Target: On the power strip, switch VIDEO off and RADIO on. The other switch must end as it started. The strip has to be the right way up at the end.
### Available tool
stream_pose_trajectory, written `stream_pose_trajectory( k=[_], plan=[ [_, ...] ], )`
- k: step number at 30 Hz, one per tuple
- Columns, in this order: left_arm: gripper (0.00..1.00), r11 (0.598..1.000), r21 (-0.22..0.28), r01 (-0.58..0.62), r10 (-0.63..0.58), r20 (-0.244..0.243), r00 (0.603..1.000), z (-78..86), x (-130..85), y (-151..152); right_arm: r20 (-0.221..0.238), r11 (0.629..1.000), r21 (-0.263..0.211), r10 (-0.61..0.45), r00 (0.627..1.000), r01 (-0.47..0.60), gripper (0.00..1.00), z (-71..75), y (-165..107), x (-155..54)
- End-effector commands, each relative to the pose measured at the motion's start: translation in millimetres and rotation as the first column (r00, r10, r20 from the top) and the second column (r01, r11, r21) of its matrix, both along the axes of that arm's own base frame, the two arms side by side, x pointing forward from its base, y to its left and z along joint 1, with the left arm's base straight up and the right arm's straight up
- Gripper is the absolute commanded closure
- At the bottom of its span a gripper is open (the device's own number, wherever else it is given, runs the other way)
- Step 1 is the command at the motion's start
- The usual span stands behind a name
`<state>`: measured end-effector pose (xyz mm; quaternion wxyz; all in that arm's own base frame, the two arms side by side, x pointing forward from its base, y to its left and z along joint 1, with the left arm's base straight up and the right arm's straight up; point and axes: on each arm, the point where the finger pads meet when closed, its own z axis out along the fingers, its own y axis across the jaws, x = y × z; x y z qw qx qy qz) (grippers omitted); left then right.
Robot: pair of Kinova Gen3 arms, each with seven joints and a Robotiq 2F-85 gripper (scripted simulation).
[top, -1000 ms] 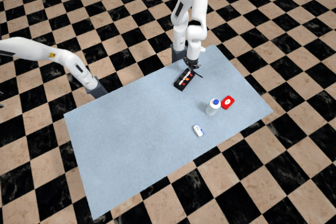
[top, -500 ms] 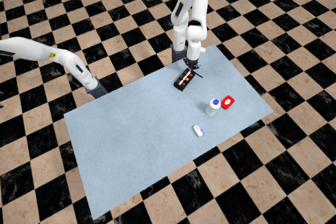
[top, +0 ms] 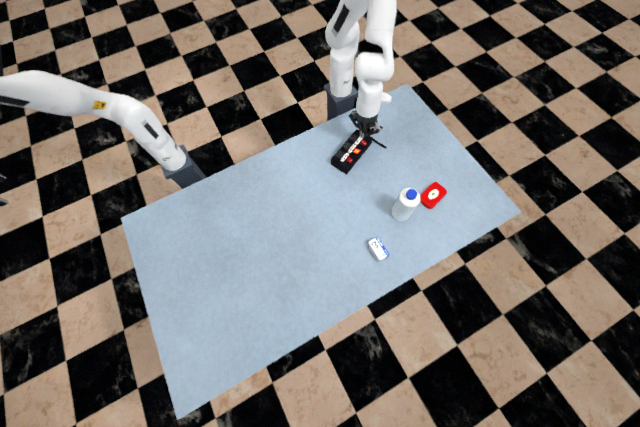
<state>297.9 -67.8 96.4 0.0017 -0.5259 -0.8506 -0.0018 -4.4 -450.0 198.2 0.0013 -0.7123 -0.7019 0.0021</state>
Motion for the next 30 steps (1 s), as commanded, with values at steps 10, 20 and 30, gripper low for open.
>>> stream_pose_trajectory(
  k=[10, 20, 30],
  plan=[
    [0.903, 1.000, 0.001, -0.001, 0.001, -0.006, 1.000, -17.1, -2.6, -0.6, 0.000, 1.000, -0.002, 0.000, 1.000, 0.000, 0.002, 0.6, -0.3, 0.0],
    [0.903, 1.000, 0.000, -0.001, 0.001, -0.006, 1.000, -22.9, -2.6, -0.4, 0.000, 1.000, -0.002, 0.000, 1.000, 0.000, 0.002, 0.6, -0.3, 0.0],
    [0.903, 1.000, 0.000, -0.001, 0.001, -0.006, 1.000, -24.8, -2.6, -0.3, 0.000, 1.000, -0.002, 0.000, 1.000, 0.000, 0.002, 0.6, -0.3, 0.0]
  ],
)
